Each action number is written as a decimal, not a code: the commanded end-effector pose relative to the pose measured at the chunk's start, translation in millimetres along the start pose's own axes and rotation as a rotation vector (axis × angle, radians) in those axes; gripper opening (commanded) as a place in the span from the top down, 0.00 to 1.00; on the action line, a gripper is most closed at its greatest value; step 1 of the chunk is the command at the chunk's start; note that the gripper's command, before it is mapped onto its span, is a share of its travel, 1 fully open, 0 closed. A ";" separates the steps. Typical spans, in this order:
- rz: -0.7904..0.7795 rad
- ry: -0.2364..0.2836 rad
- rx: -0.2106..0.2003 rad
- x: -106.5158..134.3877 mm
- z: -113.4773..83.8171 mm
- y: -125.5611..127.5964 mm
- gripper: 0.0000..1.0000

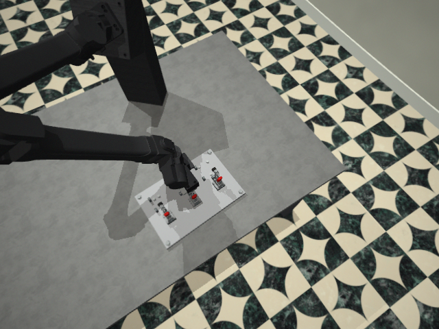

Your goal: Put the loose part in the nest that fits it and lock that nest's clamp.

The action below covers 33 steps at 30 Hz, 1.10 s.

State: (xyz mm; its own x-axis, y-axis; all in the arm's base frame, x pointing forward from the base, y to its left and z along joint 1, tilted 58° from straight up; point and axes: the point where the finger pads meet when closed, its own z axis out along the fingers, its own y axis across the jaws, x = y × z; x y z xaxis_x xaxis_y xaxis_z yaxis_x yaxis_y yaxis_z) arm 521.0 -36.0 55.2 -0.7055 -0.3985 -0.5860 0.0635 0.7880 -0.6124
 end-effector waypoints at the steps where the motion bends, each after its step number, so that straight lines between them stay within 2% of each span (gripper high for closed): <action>1: -0.009 -0.004 -0.001 0.0 5.7 2.0 1.00; 4: 0.005 -0.010 0.007 -2.2 3.7 -4.9 1.00; 10: -0.001 -0.012 0.002 -0.7 1.5 -1.2 1.00; 18: -0.016 0.019 -0.003 30.6 6.1 1.7 1.00; 21: -0.017 0.020 -0.004 42.1 5.5 1.8 1.00; 24: -0.023 0.014 -0.010 43.7 3.2 6.2 1.00; 33: -0.019 0.024 -0.006 76.5 3.5 2.2 1.00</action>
State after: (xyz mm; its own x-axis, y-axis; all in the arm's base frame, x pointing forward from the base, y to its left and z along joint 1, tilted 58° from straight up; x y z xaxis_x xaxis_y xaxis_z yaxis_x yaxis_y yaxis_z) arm 481.1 -60.6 18.7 -0.7123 -0.3962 -0.5794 0.0592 0.7886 -0.6120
